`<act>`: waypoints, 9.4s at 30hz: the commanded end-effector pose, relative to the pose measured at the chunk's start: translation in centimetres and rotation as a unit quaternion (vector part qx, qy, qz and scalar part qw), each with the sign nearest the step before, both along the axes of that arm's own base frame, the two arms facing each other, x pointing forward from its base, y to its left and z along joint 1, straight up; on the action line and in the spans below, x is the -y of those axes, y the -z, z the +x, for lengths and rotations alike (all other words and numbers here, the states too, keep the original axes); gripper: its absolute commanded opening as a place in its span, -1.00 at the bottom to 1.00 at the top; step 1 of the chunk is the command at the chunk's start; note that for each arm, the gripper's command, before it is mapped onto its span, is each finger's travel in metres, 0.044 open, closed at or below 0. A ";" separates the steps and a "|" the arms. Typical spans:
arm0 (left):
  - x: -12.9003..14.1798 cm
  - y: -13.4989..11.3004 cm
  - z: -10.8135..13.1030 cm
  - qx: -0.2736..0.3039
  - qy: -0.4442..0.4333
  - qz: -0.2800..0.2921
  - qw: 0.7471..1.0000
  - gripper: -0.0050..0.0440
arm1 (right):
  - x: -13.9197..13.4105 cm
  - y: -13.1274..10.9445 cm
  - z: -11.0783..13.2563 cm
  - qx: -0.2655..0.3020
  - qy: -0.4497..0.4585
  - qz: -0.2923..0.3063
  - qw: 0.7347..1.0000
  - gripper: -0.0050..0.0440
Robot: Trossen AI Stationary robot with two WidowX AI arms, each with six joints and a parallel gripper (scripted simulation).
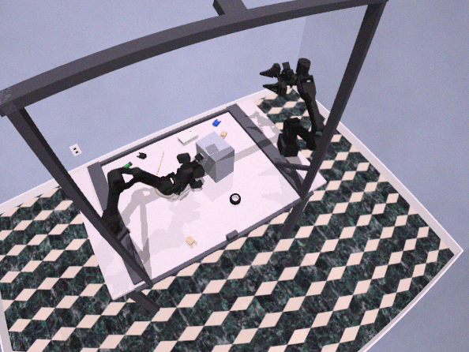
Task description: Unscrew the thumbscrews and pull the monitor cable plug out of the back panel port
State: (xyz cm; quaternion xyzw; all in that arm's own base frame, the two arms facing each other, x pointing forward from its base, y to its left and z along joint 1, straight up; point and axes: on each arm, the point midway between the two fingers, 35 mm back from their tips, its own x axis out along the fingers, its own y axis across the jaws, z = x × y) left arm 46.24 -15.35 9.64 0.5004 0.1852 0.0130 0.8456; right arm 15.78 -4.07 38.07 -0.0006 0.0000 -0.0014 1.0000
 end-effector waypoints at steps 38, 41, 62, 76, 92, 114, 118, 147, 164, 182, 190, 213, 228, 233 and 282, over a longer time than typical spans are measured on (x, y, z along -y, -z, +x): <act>-0.2 -1.5 0.2 -0.023 0.000 -0.108 0.994 0.77 | -0.1 -0.3 0.0 0.001 -0.001 -0.002 1.000 1.00; -0.2 -1.5 0.2 -0.023 0.000 -0.108 0.994 1.00 | -0.1 -0.3 0.0 0.001 -0.001 -0.002 1.000 1.00; 0.4 -0.4 0.4 0.054 0.007 0.123 0.991 1.00 | -0.1 -0.3 0.0 0.001 -0.001 -0.002 1.000 1.00; 0.3 -0.3 0.0 0.069 -0.003 0.172 0.983 0.41 | -0.1 -0.3 0.0 0.001 -0.001 -0.002 1.000 1.00; 0.3 -0.3 0.0 0.069 -0.003 0.172 0.983 -0.80 | -0.1 -0.3 0.0 0.001 -0.001 -0.002 1.000 1.00; 0.2 -0.7 0.1 0.043 -0.002 0.093 0.995 -0.80 | -0.1 -0.3 0.0 0.001 -0.001 -0.002 1.000 1.00; 0.2 -0.7 0.1 0.041 -0.002 0.087 0.995 -0.80 | -0.1 -0.3 0.0 0.001 -0.001 -0.002 1.000 1.00; 0.0 -1.2 0.2 -0.003 -0.001 -0.046 0.999 -0.80 | -0.1 -0.3 0.0 0.001 -0.001 -0.002 1.000 1.00; -0.2 -1.5 0.2 -0.023 0.000 -0.108 0.994 -0.40 | -0.1 -0.3 0.0 0.001 -0.001 -0.002 1.000 1.00; -0.2 -1.5 0.2 -0.023 0.000 -0.108 0.994 1.00 | -0.1 -0.3 0.0 0.001 -0.001 -0.002 1.000 1.00; -0.2 -1.5 0.2 -0.022 0.001 -0.105 0.994 1.00 | -0.1 -0.3 0.0 0.001 -0.001 -0.002 1.000 1.00; 0.3 -0.3 0.0 0.069 -0.003 0.172 0.983 0.80 | -0.1 -0.3 0.0 0.001 -0.001 -0.002 1.000 1.00; 0.3 -0.3 0.0 0.069 -0.003 0.172 0.983 -0.47 | -0.1 -0.3 0.0 0.001 -0.001 -0.002 1.000 1.00; 0.3 -0.3 0.0 0.069 -0.003 0.172 0.983 -0.80 | -0.1 -0.3 0.0 0.001 -0.001 -0.002 1.000 1.00; 0.0 -1.1 0.1 0.009 -0.001 -0.009 1.000 -0.80 | -0.1 -0.3 0.0 0.001 -0.001 -0.002 1.000 1.00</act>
